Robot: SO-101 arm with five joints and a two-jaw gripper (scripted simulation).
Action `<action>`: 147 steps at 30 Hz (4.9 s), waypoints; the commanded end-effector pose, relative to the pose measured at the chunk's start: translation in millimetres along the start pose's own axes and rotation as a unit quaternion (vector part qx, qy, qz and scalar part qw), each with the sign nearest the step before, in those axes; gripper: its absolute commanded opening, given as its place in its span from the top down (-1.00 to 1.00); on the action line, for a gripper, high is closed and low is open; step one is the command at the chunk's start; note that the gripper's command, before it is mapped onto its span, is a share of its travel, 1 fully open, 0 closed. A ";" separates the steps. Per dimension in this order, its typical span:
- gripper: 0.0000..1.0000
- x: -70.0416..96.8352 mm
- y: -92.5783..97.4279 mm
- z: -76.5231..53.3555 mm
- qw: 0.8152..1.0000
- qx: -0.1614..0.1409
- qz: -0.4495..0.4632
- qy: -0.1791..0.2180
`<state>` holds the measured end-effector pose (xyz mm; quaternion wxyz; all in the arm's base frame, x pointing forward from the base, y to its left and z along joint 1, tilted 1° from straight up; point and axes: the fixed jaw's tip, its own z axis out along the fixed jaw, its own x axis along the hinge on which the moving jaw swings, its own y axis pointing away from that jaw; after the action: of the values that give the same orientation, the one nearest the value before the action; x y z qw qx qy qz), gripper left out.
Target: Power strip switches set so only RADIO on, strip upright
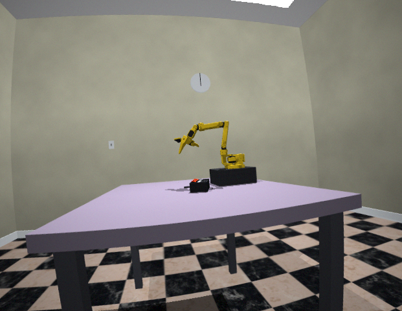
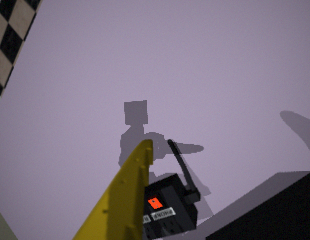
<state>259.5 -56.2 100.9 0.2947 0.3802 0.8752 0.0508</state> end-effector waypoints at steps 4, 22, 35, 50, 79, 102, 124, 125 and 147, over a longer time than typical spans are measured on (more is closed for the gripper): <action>-1.00 -0.4 0.3 -1.0 1.000 -0.001 0.000 -0.002; -1.00 -0.4 0.3 -1.0 1.000 -0.001 0.000 -0.002; -1.00 -0.4 0.3 -1.0 1.000 -0.001 0.000 -0.002; -1.00 -0.4 0.3 -1.0 1.000 -0.001 0.000 -0.002; -1.00 -0.4 0.3 -1.0 1.000 -0.001 0.000 -0.002; 1.00 3.5 3.5 -0.9 1.000 -0.003 -0.029 0.006; 1.00 38.0 26.3 -2.8 0.960 -0.024 -0.274 0.060; 1.00 40.8 27.8 -3.1 0.954 -0.026 -0.293 0.064; 1.00 109.8 52.7 -20.1 0.677 -0.108 -0.715 0.135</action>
<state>228.3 49.5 83.1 0.1813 -0.3261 0.9273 -0.0285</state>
